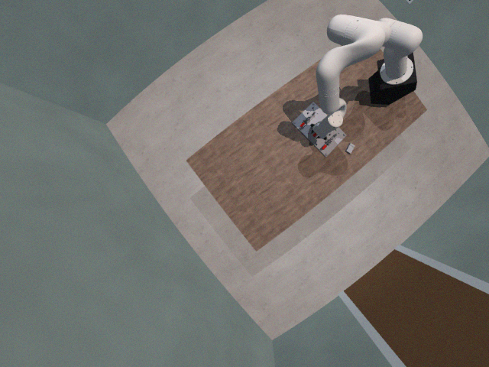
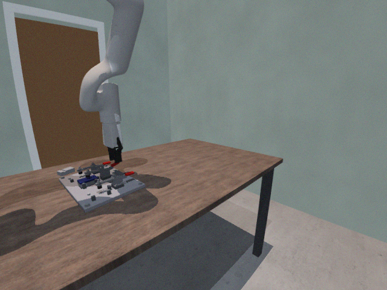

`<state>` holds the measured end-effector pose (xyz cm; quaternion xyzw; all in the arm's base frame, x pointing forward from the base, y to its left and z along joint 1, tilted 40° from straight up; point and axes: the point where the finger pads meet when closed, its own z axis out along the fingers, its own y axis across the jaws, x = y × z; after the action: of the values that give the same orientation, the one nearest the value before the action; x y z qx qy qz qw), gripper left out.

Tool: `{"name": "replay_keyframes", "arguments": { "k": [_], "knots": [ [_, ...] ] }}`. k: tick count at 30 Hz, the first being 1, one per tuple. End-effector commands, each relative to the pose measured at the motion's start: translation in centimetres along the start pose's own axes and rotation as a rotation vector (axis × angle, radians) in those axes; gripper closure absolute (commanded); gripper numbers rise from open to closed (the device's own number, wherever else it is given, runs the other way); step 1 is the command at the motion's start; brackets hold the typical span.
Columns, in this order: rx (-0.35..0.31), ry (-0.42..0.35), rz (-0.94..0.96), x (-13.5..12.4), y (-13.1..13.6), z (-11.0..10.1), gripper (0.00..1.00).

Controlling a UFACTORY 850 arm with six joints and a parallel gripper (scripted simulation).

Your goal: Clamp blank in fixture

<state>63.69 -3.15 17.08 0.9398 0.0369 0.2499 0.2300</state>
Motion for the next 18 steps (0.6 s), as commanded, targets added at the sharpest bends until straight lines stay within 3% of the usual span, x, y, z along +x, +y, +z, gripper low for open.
{"name": "replay_keyframes", "arguments": {
  "k": [1, 11, 12, 18],
  "knots": [
    [0.000, 0.000, 0.000, 0.02, 0.00, -0.57, 0.53],
    [0.000, 0.000, 0.000, 0.02, 0.00, -0.93, 0.53],
    [0.000, 0.000, 0.000, 0.02, 0.00, -0.93, 1.00],
    [0.000, 0.000, 0.000, 0.02, 0.00, -0.93, 1.00]
  ]
}}
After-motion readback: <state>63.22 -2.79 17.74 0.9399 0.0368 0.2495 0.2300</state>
